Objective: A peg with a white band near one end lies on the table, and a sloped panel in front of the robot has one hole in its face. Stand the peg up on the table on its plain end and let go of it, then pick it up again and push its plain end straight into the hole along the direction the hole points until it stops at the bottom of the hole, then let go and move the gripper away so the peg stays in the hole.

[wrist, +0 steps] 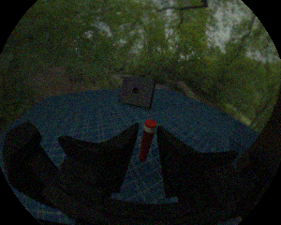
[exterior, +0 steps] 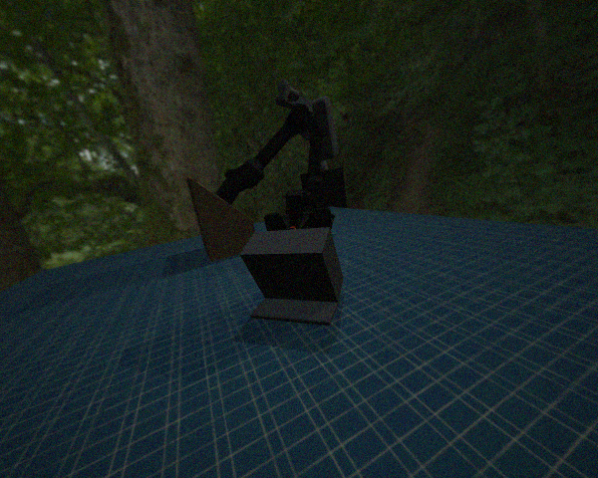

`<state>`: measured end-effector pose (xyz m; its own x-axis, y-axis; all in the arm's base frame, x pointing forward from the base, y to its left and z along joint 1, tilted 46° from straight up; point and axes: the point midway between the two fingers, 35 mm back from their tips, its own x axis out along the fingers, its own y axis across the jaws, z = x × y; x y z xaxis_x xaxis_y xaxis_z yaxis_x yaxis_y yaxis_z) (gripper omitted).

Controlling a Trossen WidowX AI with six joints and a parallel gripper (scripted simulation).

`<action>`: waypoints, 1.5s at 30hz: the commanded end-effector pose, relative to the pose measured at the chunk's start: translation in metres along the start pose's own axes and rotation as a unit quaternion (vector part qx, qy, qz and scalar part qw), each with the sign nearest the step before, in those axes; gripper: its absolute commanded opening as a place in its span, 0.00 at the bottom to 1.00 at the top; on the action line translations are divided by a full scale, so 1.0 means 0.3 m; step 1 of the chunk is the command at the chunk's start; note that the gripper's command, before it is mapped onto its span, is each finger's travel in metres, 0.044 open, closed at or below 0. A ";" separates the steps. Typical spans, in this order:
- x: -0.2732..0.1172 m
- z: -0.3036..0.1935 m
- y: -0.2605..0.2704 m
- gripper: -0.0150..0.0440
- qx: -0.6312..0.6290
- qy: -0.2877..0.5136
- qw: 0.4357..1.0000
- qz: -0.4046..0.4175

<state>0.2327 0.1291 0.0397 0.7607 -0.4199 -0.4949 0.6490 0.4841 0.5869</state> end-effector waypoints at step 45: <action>0.000 0.000 0.000 0.83 0.000 0.000 1.000 0.000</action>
<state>0.2328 0.1291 0.0398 0.7609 -0.4200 -0.4945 0.6488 0.4839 0.5873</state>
